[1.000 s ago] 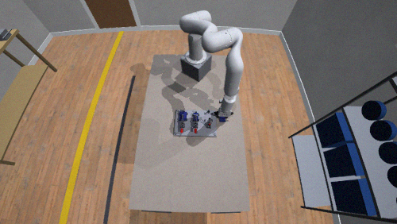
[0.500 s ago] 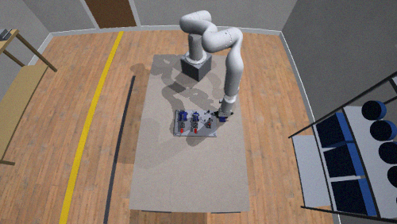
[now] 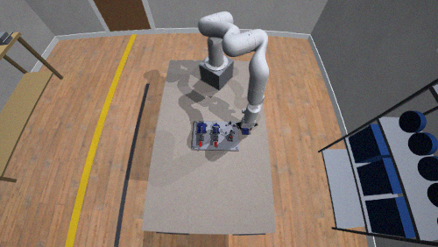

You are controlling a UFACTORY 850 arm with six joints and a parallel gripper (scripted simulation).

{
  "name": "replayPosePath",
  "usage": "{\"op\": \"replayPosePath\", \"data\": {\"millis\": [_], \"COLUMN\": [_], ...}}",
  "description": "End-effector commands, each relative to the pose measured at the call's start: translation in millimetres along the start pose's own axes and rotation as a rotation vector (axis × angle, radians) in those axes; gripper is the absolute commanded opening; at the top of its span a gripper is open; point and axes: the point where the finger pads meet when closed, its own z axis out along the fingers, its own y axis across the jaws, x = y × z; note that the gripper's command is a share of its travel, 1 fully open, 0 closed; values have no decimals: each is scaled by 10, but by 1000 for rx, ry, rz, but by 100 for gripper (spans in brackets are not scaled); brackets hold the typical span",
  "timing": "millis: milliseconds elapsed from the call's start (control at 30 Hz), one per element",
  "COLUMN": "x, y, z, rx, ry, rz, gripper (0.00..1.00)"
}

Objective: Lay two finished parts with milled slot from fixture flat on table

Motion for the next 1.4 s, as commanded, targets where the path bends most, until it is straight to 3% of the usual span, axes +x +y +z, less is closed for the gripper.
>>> {"op": "replayPosePath", "data": {"millis": [0,767,1367], "x": [-12,-11,-11], "y": [6,5,5], "z": [-114,-866,-926], "rx": [-1,-1,-1], "ry": [-1,-1,-1], "rz": [0,0,0], "gripper": [82,82,82]}}
